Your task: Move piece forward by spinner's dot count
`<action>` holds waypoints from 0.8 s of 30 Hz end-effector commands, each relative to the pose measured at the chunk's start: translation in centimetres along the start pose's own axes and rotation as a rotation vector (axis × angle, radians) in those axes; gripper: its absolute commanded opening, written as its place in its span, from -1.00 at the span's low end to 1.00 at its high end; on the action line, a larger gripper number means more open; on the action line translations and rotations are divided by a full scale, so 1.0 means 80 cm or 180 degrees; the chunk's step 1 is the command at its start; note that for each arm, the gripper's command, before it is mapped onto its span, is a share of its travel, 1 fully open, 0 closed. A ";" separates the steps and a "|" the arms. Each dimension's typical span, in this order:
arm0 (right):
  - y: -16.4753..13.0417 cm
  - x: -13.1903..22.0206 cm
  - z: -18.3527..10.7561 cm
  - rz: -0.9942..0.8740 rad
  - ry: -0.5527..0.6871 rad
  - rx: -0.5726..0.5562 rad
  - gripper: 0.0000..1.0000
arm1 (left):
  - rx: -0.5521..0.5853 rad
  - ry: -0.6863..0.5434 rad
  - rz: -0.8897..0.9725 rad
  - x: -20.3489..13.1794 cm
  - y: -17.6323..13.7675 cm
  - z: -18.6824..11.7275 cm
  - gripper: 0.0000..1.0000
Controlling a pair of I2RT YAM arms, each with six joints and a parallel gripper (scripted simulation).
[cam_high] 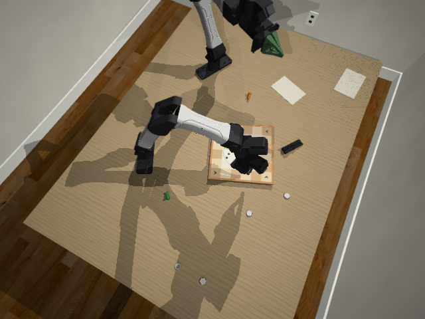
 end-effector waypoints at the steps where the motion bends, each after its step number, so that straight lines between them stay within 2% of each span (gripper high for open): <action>1: 0.014 -0.005 -0.020 0.0015 0.0025 -0.0049 -1.00 | -0.0009 -0.0001 0.0000 0.000 0.003 -0.001 -1.00; 8: 0.018 -0.003 -0.034 -0.0002 0.0031 -0.0046 -1.00 | -0.0009 -0.0001 0.0000 0.000 0.003 -0.001 -1.00; 12: 0.012 -0.004 -0.020 -0.0014 -0.0012 0.0049 -1.00 | -0.0009 -0.0001 0.0000 0.000 0.003 -0.001 -1.00; 15: 0.024 -0.006 -0.047 0.0010 0.0038 -0.0070 -1.00 | -0.0009 -0.0001 0.0000 0.000 0.003 -0.001 -1.00; 24: 0.022 -0.006 -0.046 0.0001 0.0013 -0.0016 -1.00 | -0.0009 -0.0001 0.0000 0.000 0.003 -0.001 -1.00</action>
Point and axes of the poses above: on each arm, the point where the finger pads meet when closed, its own z axis out along the fingers, its own x axis across the jaws, y = z × x, the point moved 1 cm from there along -z, back along the fingers, and after that the axes turned 6 degrees about -z, right-handed, at the moved point
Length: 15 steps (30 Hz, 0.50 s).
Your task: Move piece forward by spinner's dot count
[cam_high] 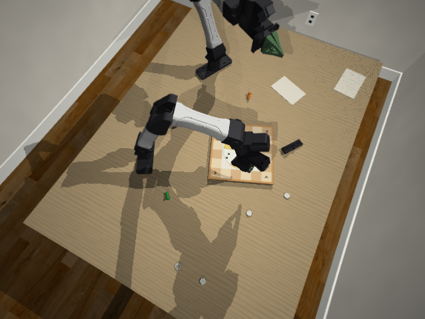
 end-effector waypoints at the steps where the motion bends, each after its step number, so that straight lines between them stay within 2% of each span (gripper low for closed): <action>1: 0.007 -0.005 -0.012 0.0008 0.0010 -0.0029 -1.00 | -0.0009 -0.0001 0.0000 0.000 0.003 -0.001 -1.00; 3: 0.007 -0.005 -0.012 0.0008 0.0010 -0.0029 -1.00 | -0.0009 -0.0001 0.0000 0.000 0.003 -0.001 -1.00; 4: 0.002 0.016 -0.002 -0.0101 0.0058 0.0000 -1.00 | -0.0009 -0.0001 0.0000 0.000 0.003 -0.001 -1.00; 15: 0.012 0.094 0.018 -0.0574 0.0196 0.0065 -1.00 | -0.0009 -0.0001 0.0000 0.000 0.003 -0.001 -1.00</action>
Point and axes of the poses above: on each arm, the point where the finger pads meet when closed, its own z axis out along the fingers, its own x axis across the jaws, y = z × x, the point moved 1 cm from there along -z, back along the fingers, and after that the axes turned 6 degrees about -z, right-handed, at the moved point
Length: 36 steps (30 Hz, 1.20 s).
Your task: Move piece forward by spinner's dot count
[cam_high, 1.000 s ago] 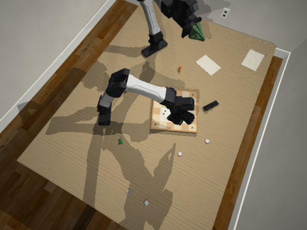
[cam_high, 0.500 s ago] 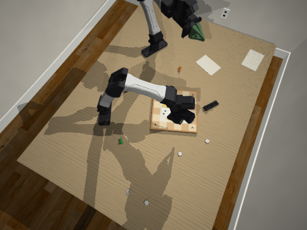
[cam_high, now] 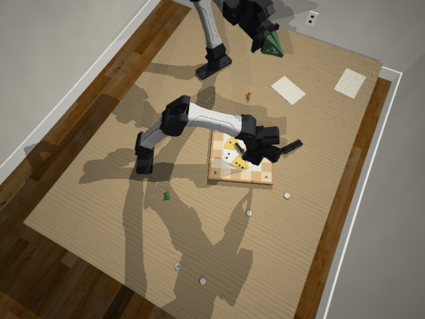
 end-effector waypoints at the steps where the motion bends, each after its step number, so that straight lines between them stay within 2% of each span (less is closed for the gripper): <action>1: 0.013 0.031 -0.004 -0.0215 0.0067 -0.0028 -1.00 | -0.0009 -0.0001 0.0000 0.000 0.003 -0.001 -1.00; 3: 0.015 0.048 0.001 -0.0304 0.0102 -0.0031 -1.00 | -0.0009 -0.0001 0.0000 0.000 0.003 -0.001 -1.00; 6: 0.019 0.048 0.005 -0.0287 0.0084 -0.0031 -1.00 | -0.0009 -0.0001 0.0000 0.000 0.003 -0.001 -1.00; 9: 0.022 0.072 0.009 -0.0412 0.0141 -0.0060 -1.00 | -0.0009 -0.0001 0.0000 0.000 0.003 -0.001 -1.00; 12: 0.024 0.080 0.012 -0.0439 0.0154 -0.0078 -1.00 | -0.0009 -0.0001 0.0000 0.000 0.003 -0.001 -1.00; 13: 0.029 0.070 0.012 -0.0389 0.0110 -0.0101 -1.00 | -0.0009 -0.0001 0.0000 0.000 0.003 -0.001 -1.00; 15: 0.017 0.087 0.018 -0.0392 0.0170 -0.0054 -1.00 | -0.0009 -0.0001 0.0000 0.000 0.003 -0.001 -1.00; 22: 0.020 0.082 0.019 -0.0371 0.0163 -0.0057 -1.00 | -0.0009 -0.0001 0.0000 0.000 0.003 -0.001 -1.00; 24: 0.016 0.071 0.040 -0.0337 0.0107 -0.0045 -1.00 | -0.0009 -0.0001 0.0000 0.000 0.003 -0.001 -1.00; 36: 0.014 0.072 0.057 -0.0373 0.0124 -0.0100 -1.00 | -0.0009 -0.0001 0.0000 0.000 0.003 -0.001 -1.00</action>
Point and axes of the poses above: on each arm, the point where the finger pads meet when closed, its own z axis out along the fingers, its own x axis across the jaws, y = z × x, the point moved 1 cm from there along -z, back along the fingers, and after that the axes turned 6 degrees about -z, right-handed, at the moved point
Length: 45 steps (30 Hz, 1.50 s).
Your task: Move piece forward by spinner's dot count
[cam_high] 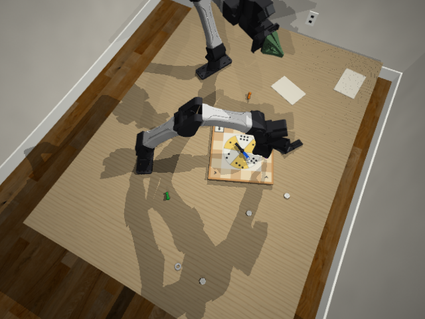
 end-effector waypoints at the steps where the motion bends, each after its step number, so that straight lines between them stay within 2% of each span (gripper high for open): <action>1: -0.002 -0.005 0.012 -0.0003 -0.0032 0.0006 -1.00 | -0.0009 -0.0001 0.0000 0.000 0.003 -0.001 -1.00; 7: 0.009 -0.002 -0.006 0.0000 0.0021 -0.0132 -1.00 | -0.0009 -0.0001 0.0000 0.000 0.003 -0.001 -1.00; 20: -0.001 -0.009 0.016 0.0017 -0.0022 -0.0045 -1.00 | -0.0009 -0.0001 0.0000 0.000 0.003 -0.001 -1.00; 23: -0.009 0.004 0.024 -0.0040 -0.0003 -0.0017 -1.00 | -0.0009 -0.0001 0.0000 0.000 0.003 -0.001 -1.00; 24: 0.002 -0.004 0.002 0.0008 0.0002 -0.0100 -0.56 | -0.0009 -0.0001 0.0000 0.000 0.003 -0.001 -1.00; 25: -0.008 -0.005 0.016 -0.0009 -0.0021 -0.0014 -0.56 | -0.0009 -0.0001 0.0000 0.000 0.003 -0.001 -1.00; 27: -0.008 -0.004 0.018 -0.0010 -0.0024 -0.0006 -0.56 | -0.0009 -0.0001 0.0000 0.000 0.003 -0.001 -1.00; 29: 0.004 -0.002 0.011 0.0007 0.0007 -0.0092 -0.56 | -0.0009 -0.0001 0.0000 0.000 0.003 -0.001 -1.00; 39: 0.003 -0.002 0.011 0.0005 0.0005 -0.0086 -0.56 | -0.0009 -0.0001 0.0000 0.000 0.003 -0.001 -1.00; 40: -0.001 0.003 -0.009 0.0014 0.0007 -0.0077 -0.56 | -0.0009 -0.0001 0.0000 0.000 0.003 -0.001 -1.00; 45: -0.009 -0.001 -0.008 0.0012 -0.0018 -0.0018 -0.56 | -0.0009 -0.0001 0.0000 0.000 0.003 -0.001 -1.00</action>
Point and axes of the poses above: on each arm, the point where the finger pads meet when closed, its own z axis out along the fingers, its own x axis across the jaws, y = z × x, the point moved 1 cm from there along -z, back along the fingers, and after that the axes turned 6 degrees about -z, right-handed, at the moved point
